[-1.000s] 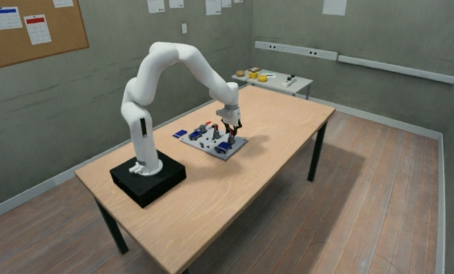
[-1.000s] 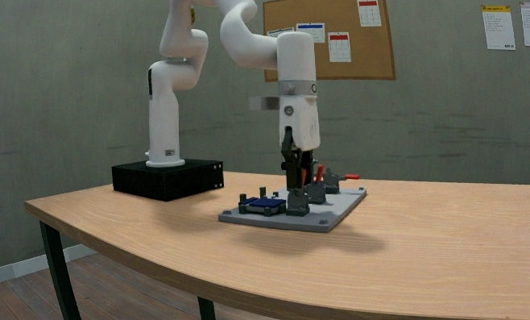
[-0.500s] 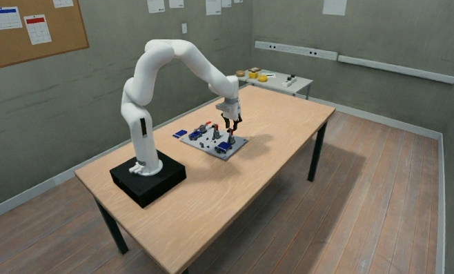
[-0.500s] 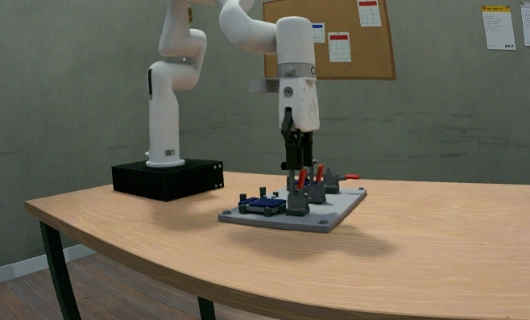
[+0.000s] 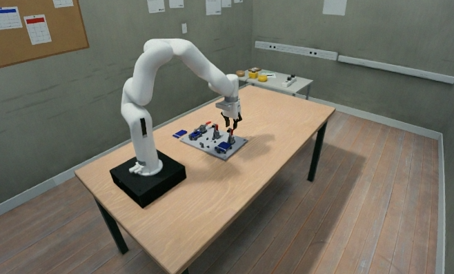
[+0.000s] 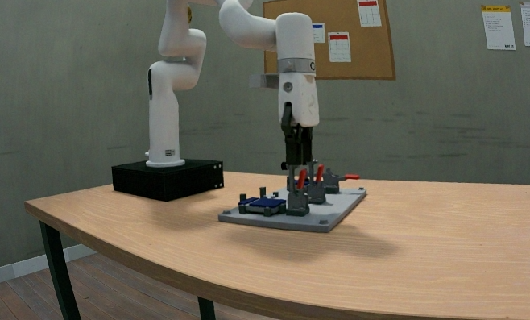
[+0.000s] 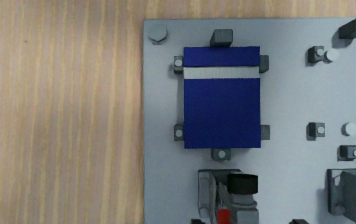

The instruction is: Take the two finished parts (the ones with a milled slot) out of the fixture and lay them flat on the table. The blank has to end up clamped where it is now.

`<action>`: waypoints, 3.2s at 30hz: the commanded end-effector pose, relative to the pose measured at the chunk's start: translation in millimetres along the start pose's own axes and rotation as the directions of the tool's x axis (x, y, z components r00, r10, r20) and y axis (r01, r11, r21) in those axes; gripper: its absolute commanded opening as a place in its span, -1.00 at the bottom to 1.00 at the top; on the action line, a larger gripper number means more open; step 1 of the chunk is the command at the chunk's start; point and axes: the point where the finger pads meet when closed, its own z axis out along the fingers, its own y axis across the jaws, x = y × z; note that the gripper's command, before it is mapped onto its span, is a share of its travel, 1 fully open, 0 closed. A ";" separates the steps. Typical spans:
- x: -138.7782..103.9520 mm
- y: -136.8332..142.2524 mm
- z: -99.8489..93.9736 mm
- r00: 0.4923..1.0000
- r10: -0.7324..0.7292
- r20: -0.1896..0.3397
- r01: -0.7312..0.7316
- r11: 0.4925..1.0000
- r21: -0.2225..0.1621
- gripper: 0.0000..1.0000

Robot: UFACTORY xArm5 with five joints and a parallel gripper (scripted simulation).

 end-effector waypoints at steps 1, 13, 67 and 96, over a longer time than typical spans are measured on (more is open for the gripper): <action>-1.5 -0.4 -1.8 1.000 0.000 0.004 0.000 1.000 0.001 -0.03; -1.5 -0.4 0.0 1.000 0.000 0.004 0.000 1.000 0.001 1.00; 68.6 -0.1 6.9 1.000 0.000 0.004 0.000 1.000 0.002 1.00; 81.6 -0.1 18.4 1.000 0.000 0.004 0.000 1.000 0.002 1.00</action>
